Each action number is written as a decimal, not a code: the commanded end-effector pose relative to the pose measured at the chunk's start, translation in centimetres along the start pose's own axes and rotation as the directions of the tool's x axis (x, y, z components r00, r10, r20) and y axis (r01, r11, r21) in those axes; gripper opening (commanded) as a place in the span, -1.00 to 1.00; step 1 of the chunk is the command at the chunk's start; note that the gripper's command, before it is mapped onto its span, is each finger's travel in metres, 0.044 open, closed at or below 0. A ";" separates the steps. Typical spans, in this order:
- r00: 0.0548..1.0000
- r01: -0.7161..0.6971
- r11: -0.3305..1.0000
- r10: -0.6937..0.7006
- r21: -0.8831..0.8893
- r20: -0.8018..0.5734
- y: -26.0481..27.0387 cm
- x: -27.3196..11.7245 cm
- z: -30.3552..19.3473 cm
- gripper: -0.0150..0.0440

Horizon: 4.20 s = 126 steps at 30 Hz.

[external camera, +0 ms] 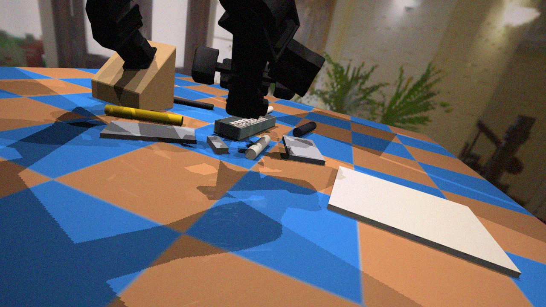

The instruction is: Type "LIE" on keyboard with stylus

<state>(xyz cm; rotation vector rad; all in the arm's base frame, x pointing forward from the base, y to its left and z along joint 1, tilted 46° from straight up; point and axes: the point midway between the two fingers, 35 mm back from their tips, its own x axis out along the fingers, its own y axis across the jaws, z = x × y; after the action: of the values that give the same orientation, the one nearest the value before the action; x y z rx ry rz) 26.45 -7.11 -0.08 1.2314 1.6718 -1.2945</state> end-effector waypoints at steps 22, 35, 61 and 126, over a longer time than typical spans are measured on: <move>1.000 0.001 1.000 -0.001 -0.006 0.003 -0.1 0.5 0.8 -0.22; 1.000 0.001 1.000 -0.001 -0.006 0.003 -0.1 0.8 1.3 -0.22; 1.000 0.001 1.000 -0.001 -0.006 0.003 -0.1 0.4 0.7 -0.22; 1.000 0.001 1.000 -0.001 -0.006 0.003 -0.9 -0.5 2.0 -0.22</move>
<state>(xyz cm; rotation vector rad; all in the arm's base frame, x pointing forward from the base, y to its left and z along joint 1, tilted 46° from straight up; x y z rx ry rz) 25.73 -9.12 0.28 1.2308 1.6710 -1.2950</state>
